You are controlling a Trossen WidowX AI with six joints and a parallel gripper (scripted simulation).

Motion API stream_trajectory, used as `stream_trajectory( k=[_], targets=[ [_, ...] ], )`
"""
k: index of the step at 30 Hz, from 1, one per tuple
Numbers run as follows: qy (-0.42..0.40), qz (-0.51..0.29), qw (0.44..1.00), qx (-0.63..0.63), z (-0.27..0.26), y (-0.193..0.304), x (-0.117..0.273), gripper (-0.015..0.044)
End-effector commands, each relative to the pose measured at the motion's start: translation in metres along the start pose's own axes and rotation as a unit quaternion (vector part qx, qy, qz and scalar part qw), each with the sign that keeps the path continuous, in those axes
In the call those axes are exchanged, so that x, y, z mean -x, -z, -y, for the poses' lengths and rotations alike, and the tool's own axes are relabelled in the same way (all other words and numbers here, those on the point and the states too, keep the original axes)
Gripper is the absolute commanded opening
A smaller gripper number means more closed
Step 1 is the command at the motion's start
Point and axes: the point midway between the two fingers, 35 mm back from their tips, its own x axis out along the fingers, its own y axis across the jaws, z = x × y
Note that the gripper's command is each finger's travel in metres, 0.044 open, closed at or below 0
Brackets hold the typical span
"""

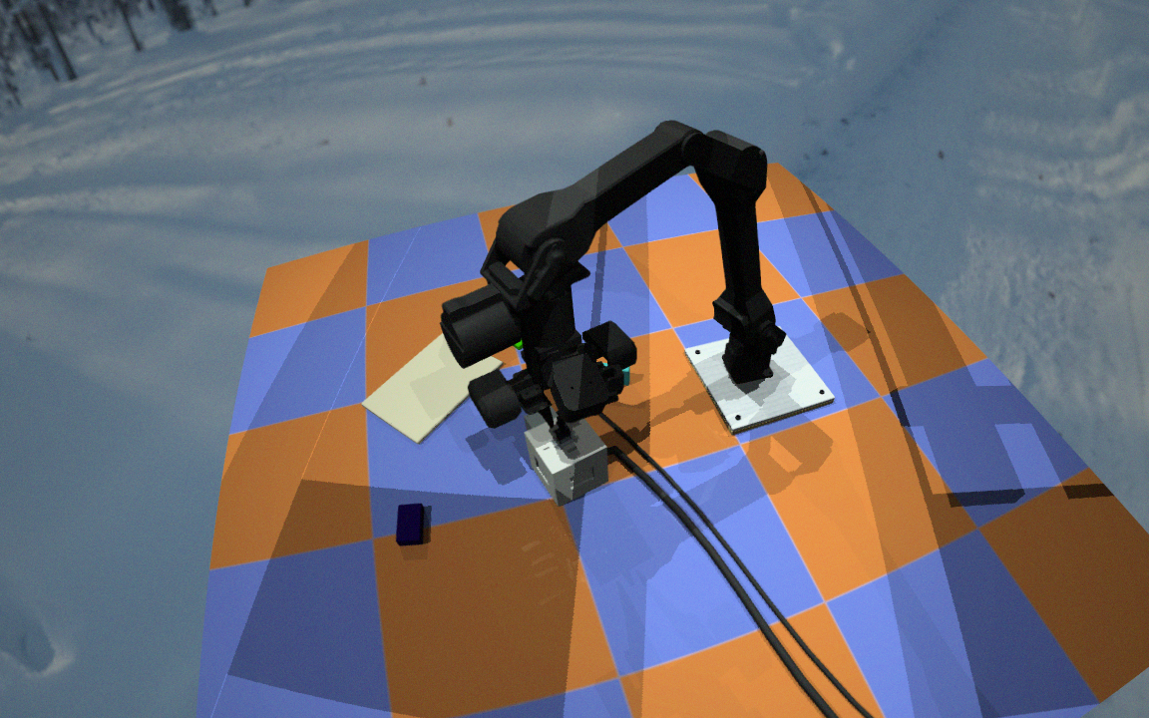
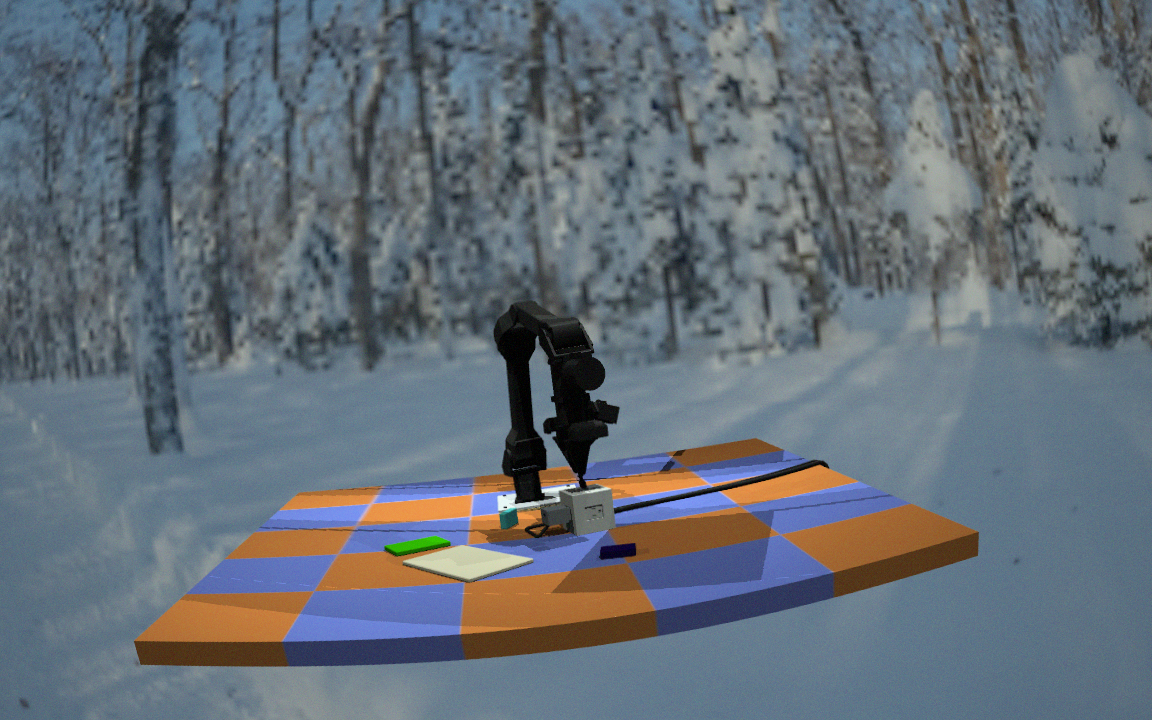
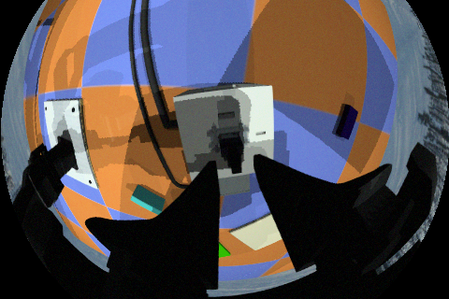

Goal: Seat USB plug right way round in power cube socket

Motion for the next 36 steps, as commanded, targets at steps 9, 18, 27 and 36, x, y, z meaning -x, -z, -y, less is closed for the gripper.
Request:
stream_trajectory(
  k=[9, 18, 27, 36],
  targets=[
    [0.000, 0.000, 1.000, 0.000, 0.000, 0.000, 0.000, 0.0000],
    [0.000, 0.000, 1.000, 0.000, 0.000, 0.000, 0.000, 0.0000],
    [0.000, 0.000, 1.000, 0.000, 0.000, 0.000, 0.005, 0.0000],
    [0.000, 0.000, 1.000, 0.000, 0.000, 0.000, 0.011, 0.0000]
  ],
)
